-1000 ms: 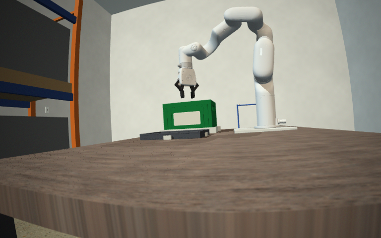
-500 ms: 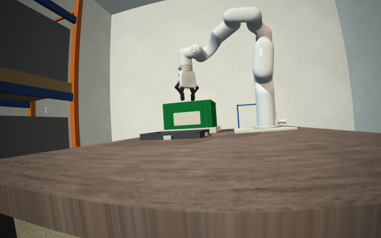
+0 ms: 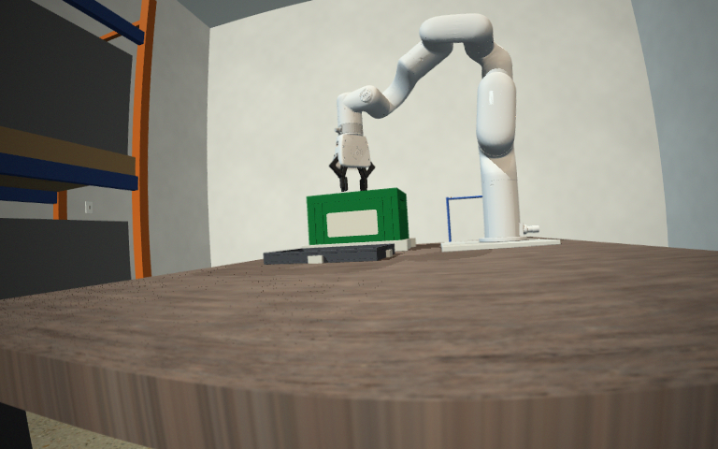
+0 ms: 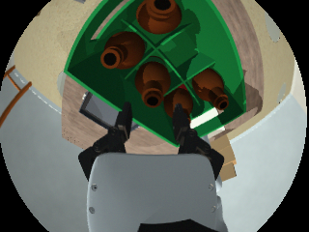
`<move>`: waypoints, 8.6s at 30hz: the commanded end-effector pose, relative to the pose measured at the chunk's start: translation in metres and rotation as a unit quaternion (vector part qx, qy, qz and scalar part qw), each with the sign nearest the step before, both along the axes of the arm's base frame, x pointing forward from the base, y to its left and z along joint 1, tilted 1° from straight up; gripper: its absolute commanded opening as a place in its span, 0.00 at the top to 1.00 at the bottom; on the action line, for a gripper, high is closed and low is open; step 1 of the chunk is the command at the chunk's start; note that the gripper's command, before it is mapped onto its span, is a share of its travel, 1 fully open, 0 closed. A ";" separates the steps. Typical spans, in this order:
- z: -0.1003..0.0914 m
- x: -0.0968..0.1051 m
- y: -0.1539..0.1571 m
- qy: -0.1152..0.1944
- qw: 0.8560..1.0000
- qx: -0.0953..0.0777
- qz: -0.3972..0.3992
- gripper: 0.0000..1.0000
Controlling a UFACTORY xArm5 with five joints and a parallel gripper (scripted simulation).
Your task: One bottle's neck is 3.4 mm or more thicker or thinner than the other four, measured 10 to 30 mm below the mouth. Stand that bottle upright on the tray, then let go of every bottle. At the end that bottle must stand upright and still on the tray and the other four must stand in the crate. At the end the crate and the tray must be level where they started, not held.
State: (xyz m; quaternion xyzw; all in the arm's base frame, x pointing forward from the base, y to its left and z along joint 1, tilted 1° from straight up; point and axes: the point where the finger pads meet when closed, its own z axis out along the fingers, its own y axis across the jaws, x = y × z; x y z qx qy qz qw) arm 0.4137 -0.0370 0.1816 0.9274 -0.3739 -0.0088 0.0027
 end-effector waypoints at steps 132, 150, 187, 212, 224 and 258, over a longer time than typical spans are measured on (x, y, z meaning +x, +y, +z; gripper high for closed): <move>-0.023 0.001 0.000 -0.002 1.000 0.000 0.000 0.35; -0.037 0.000 0.000 -0.002 1.000 0.000 0.000 0.35; -0.039 0.000 0.000 -0.002 1.000 0.000 0.000 1.00; -0.039 0.000 0.000 -0.002 1.000 0.000 0.000 1.00; -0.039 0.000 0.000 -0.002 1.000 0.000 0.000 0.35; -0.037 0.000 0.000 -0.002 1.000 0.000 0.000 0.35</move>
